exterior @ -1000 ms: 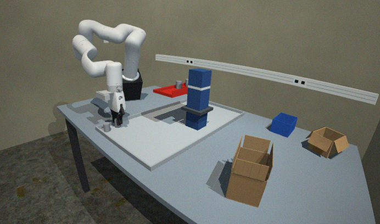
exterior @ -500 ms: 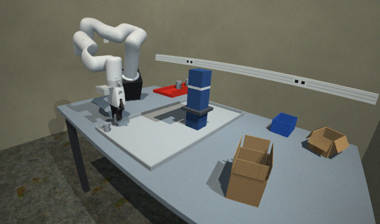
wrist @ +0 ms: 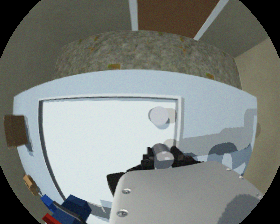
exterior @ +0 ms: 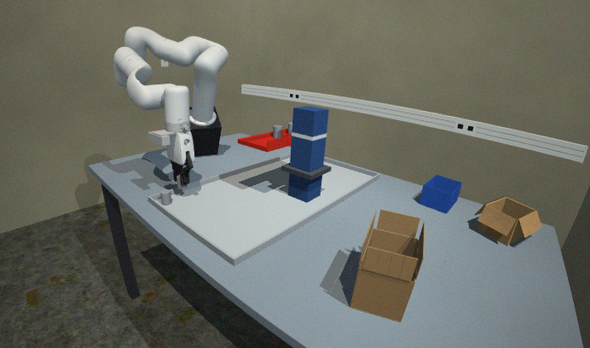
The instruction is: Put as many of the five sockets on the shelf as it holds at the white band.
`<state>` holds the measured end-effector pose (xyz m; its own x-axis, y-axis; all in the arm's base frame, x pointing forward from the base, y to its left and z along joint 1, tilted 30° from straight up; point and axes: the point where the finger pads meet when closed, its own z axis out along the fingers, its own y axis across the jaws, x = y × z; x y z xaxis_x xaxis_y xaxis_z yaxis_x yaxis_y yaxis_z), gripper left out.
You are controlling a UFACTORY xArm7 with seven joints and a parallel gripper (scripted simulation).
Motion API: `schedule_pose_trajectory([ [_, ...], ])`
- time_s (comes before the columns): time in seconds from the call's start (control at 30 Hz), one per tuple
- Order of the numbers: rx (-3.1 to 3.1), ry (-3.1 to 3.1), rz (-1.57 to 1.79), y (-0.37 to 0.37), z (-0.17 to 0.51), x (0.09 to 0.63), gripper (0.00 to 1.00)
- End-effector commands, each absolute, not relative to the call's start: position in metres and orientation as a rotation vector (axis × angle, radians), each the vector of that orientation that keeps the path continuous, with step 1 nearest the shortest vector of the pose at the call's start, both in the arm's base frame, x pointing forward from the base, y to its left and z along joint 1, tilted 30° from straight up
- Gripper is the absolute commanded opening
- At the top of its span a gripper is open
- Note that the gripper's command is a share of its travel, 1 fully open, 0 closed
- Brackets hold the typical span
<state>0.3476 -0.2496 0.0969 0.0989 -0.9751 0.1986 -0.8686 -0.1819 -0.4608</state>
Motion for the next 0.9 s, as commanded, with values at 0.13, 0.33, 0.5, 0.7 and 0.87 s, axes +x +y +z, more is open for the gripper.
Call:
schedule_pose_trajectory([
  [0.13,-2.147,1.845,-0.689,-0.2472,0.1184,0.3363,0.0],
  [0.33,-2.147,1.845,-0.689,-0.2471,0.1189,0.336,0.0],
  [0.5,-2.147,1.845,-0.689,-0.2471,0.1189,0.336,0.0],
  [0.7,-2.147,1.845,-0.689,-0.2471,0.1192,0.3356,0.0],
  [0.87,-2.147,1.845,-0.689,-0.247,0.1202,0.3345,0.0],
])
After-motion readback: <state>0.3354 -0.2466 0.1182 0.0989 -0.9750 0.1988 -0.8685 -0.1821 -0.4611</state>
